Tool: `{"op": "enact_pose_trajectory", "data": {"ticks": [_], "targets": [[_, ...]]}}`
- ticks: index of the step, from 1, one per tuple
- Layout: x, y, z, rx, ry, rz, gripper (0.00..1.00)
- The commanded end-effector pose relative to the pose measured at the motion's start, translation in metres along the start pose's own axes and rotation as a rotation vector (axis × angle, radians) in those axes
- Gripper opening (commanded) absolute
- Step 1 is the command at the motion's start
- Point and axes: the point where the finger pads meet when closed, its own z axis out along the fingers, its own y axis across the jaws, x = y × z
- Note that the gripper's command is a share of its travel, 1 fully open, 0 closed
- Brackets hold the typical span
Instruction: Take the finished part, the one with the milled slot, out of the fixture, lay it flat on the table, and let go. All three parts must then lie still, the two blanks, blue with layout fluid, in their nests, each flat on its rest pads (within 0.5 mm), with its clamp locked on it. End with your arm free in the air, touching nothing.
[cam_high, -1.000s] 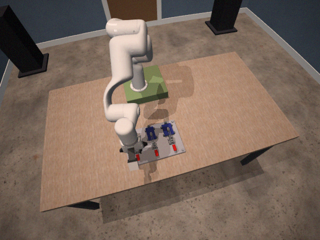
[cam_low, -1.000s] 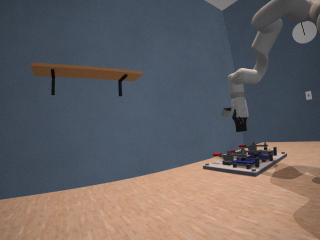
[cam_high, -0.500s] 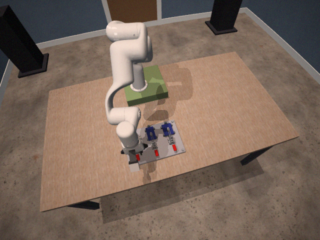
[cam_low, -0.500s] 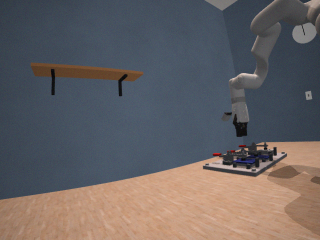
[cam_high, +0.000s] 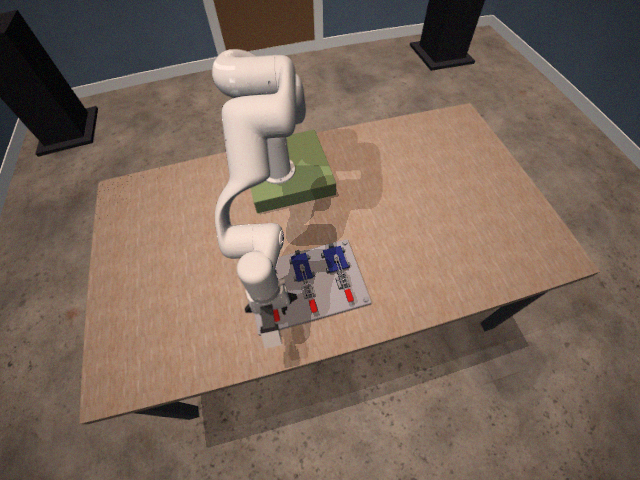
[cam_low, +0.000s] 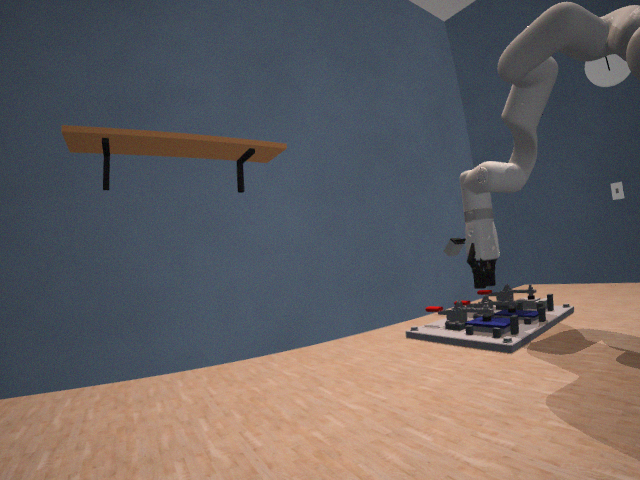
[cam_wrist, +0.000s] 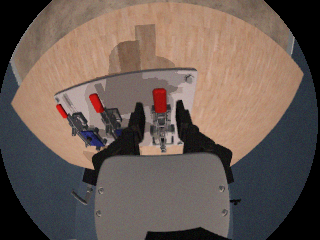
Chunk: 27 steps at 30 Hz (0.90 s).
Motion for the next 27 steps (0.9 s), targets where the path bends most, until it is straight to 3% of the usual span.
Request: {"op": "enact_pose_trajectory", "data": {"ticks": [1,27], "targets": [[0.002,0.0005,0.002,-0.001,0.005,0.0,0.47],[0.0024,0.0007,0.01,-0.001,0.005,0.0,0.47]]}}
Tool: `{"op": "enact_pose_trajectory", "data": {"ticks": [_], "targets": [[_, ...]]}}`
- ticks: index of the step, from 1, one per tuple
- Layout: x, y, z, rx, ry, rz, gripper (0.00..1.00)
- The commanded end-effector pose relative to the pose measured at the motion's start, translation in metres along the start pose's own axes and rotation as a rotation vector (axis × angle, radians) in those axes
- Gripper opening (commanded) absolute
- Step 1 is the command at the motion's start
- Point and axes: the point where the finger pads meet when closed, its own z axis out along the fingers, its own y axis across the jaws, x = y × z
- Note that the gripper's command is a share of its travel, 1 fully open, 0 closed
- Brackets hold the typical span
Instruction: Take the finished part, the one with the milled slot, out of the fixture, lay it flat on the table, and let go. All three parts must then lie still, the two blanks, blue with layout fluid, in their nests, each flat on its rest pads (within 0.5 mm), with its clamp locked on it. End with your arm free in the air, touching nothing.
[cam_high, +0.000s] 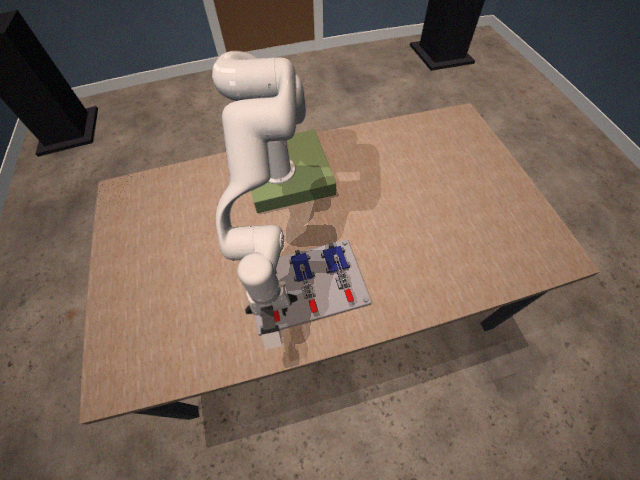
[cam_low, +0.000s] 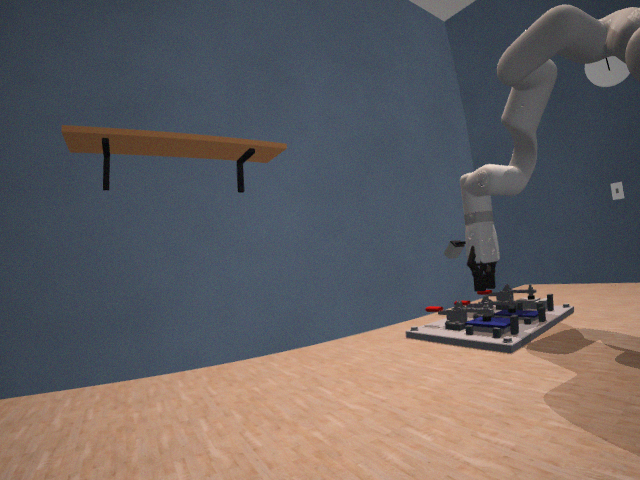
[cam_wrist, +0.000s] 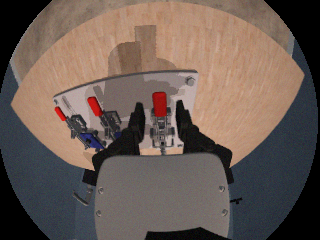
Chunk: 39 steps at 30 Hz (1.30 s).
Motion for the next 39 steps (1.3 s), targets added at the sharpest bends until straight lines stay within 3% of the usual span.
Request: {"op": "enact_pose_trajectory", "data": {"ticks": [1,10,29,30,39], "targets": [[0.002,0.0,0.005,-0.001,0.003,0.0,0.47],[0.002,0.001,0.02,-0.001,0.003,0.0,0.47],[0.003,0.001,0.022,-0.001,0.003,0.0,0.47],[0.003,0.001,0.022,-0.001,0.003,0.0,0.0],[0.003,0.001,0.022,-0.001,0.003,0.0,0.0]]}}
